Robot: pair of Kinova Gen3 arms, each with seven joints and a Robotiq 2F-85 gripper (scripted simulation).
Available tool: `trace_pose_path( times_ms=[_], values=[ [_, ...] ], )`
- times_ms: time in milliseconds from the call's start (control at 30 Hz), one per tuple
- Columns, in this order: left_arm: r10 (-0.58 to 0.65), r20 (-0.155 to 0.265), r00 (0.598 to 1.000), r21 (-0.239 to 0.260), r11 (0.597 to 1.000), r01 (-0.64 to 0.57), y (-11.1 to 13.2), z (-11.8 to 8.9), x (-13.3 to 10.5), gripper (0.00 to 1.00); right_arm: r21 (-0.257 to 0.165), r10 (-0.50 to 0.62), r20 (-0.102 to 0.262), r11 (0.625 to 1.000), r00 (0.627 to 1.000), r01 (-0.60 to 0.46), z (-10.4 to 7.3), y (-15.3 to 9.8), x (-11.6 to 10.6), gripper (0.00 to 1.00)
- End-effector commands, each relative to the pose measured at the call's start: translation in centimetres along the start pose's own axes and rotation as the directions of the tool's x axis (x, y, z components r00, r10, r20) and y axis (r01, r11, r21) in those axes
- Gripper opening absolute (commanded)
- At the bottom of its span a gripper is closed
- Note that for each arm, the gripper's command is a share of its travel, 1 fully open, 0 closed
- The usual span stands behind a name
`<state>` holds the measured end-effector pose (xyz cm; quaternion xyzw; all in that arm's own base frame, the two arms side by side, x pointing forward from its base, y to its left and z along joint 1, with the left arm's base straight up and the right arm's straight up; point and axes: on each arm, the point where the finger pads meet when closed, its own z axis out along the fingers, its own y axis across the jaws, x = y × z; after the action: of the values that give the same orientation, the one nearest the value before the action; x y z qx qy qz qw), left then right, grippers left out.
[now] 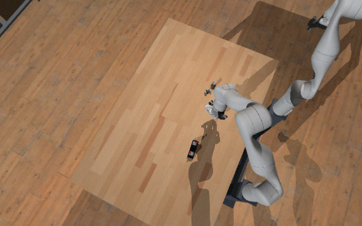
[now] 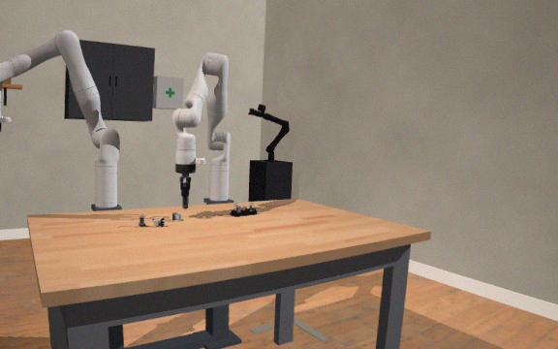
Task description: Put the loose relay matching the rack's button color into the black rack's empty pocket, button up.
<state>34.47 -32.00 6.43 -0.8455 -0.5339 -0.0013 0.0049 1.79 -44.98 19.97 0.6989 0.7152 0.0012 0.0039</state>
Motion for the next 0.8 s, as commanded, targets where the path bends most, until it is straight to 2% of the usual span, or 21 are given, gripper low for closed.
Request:
trace_pose_path(
  times_ms=[0,467,767],
  values=[
    [0.002,0.004,1.0,-0.011,1.0,-0.002,0.4,-1.8,0.0,0.346,0.007,-0.009,-0.004,1.0,1.0,0.009,0.0,-0.3,0.0,1.0],
    [0.002,0.004,1.0,-0.011,1.0,-0.002,0.4,-4.9,0.1,0.346,0.007,-0.009,-0.004,1.0,1.0,0.009,0.0,-0.3,0.0,1.0],
    [0.003,0.003,1.0,-0.004,1.0,-0.003,0.2,-5.1,0.1,0.346,0.007,-0.009,-0.004,1.0,1.0,0.009,0.0,-0.3,0.0,1.0]
  ],
)
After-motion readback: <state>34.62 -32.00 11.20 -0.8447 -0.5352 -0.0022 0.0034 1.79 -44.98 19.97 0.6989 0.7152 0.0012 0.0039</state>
